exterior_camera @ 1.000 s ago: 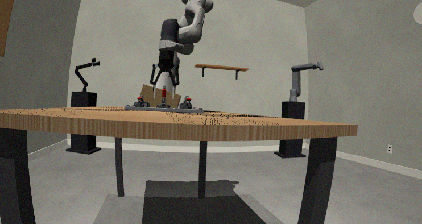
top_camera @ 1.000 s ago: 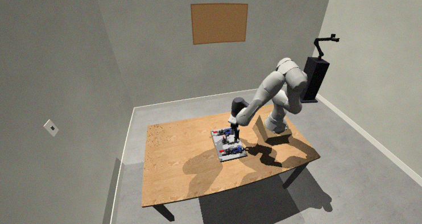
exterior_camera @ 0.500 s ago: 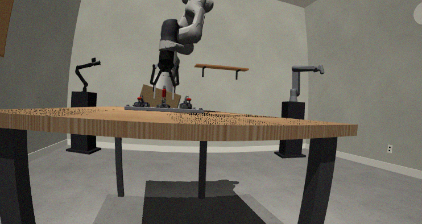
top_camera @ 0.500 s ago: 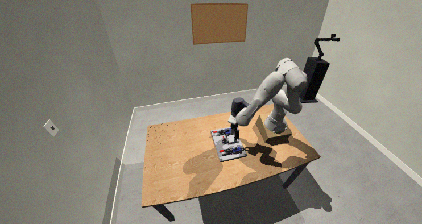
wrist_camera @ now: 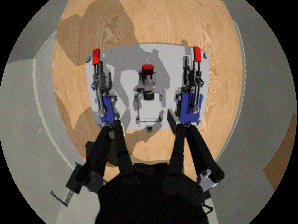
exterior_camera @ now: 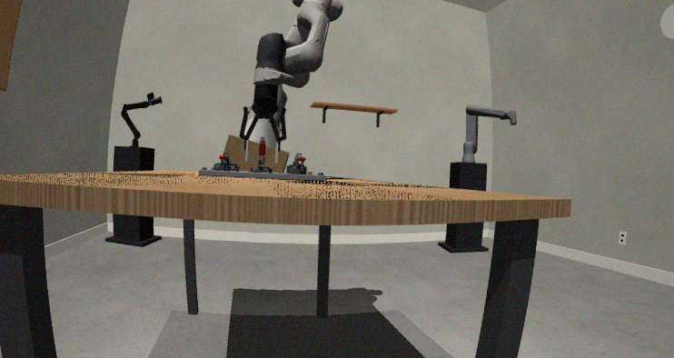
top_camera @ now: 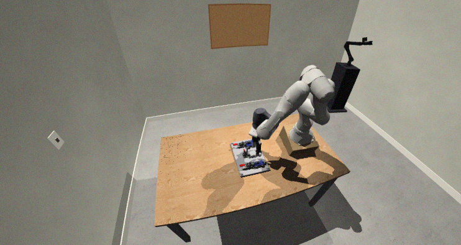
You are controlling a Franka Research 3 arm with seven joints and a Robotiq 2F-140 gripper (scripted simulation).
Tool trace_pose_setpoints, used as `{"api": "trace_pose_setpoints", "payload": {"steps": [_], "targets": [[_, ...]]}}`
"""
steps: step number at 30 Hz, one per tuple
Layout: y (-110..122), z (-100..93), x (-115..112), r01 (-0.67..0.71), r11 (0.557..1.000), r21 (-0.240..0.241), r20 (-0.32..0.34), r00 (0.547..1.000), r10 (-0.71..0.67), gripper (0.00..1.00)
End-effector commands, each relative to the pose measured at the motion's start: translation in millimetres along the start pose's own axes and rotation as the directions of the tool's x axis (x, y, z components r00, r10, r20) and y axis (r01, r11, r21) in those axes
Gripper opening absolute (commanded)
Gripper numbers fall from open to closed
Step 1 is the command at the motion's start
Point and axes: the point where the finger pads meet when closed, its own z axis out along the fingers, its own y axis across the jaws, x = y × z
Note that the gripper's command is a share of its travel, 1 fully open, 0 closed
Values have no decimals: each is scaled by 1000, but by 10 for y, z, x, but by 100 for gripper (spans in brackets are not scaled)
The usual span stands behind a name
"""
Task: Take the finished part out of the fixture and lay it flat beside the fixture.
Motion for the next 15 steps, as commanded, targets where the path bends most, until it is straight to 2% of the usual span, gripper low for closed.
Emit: {"api": "trace_pose_setpoints", "payload": {"steps": [1,15], "targets": [[11,37,16,20,1000,0,-7,1000,-20,58],[10,136,15,20,1000,0,-7,1000,-20,58]]}}
